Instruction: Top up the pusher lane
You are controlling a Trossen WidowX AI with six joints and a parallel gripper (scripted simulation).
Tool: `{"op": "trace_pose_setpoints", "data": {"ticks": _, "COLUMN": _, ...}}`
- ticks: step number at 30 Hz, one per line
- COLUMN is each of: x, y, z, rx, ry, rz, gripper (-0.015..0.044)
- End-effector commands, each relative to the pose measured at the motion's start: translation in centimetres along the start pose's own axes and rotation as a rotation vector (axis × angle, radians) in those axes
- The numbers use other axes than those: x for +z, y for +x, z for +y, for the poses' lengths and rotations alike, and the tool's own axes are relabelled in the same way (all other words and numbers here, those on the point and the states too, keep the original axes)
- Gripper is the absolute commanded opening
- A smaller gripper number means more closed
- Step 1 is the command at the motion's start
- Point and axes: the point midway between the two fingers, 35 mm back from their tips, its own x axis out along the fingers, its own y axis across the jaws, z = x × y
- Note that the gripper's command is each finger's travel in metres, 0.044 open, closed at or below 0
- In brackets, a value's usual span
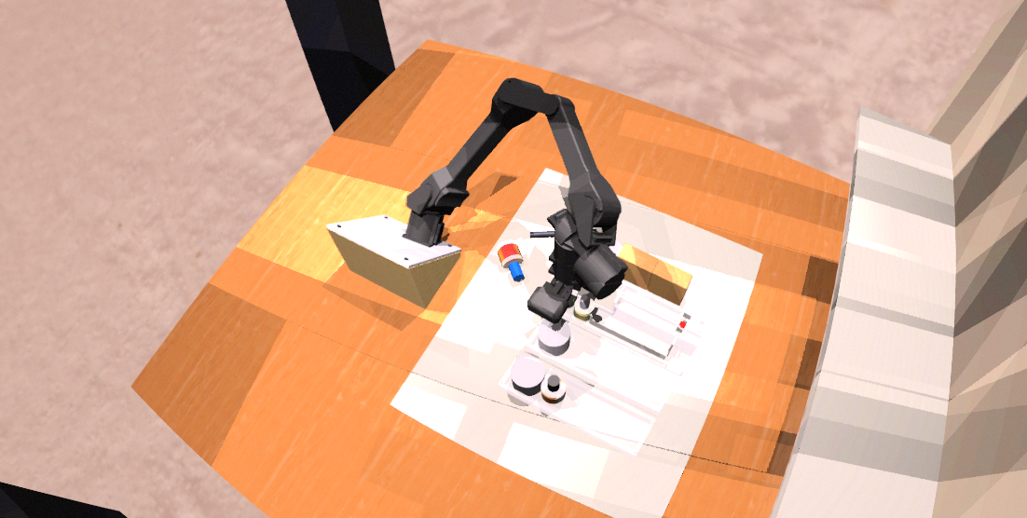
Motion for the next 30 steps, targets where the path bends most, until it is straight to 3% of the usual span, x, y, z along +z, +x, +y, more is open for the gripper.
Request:
{"op": "trace_pose_setpoints", "data": {"ticks": 1, "x": 0.85, "y": -0.48, "z": 0.22, "rx": 0.003, "ry": -0.011, "rz": -0.024, "gripper": 0.0}}
{"op": "trace_pose_setpoints", "data": {"ticks": 30, "x": 0.96, "y": -0.24, "z": 0.23, "rx": 0.003, "ry": -0.011, "rz": -0.024, "gripper": 0.0}}
